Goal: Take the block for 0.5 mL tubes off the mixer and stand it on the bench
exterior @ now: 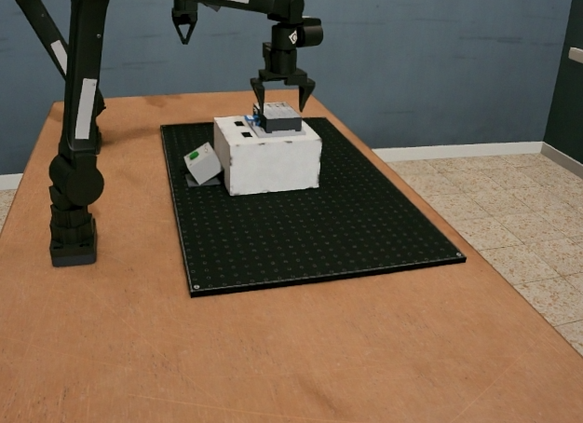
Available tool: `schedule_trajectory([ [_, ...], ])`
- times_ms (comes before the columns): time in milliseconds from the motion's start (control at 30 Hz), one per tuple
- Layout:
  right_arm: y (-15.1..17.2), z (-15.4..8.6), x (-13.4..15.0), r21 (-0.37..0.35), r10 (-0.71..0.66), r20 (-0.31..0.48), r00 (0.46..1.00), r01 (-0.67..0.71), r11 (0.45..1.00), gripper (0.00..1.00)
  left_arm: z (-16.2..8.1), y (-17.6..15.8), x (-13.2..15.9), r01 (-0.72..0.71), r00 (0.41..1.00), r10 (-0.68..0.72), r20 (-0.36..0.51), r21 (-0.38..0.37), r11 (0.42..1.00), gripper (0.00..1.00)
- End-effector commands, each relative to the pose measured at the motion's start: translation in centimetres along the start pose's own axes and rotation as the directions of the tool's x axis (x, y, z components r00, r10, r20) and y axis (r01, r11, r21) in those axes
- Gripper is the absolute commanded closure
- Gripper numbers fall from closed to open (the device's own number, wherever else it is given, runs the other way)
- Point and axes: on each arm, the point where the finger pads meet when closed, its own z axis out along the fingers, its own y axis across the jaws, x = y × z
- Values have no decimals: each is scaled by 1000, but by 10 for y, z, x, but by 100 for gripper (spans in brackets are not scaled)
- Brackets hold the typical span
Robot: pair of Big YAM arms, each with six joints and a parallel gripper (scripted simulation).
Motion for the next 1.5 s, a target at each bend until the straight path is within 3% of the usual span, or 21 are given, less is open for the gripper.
schedule_trajectory([
  [0,7,-8,-1,8,9,5,1000,-9,1000,0,-18,0,-11,-3,999,4,54,-9,1000,100],
  [367,-8,-1,-8,26,8,14,1000,-9,1000,0,-4,-1,-3,-4,1000,4,17,-4,1000,100],
  [767,1,20,-4,-14,8,-4,1000,-8,1000,0,1,-2,-1,-4,1000,4,3,-2,1000,100],
  [1100,-3,3,-6,32,8,17,1000,-8,999,0,-11,-1,-8,-4,999,5,35,-6,1000,100],
  [1467,-1,3,-5,40,7,22,1000,-8,999,0,-22,0,-14,-4,998,5,61,-10,1000,100],
])
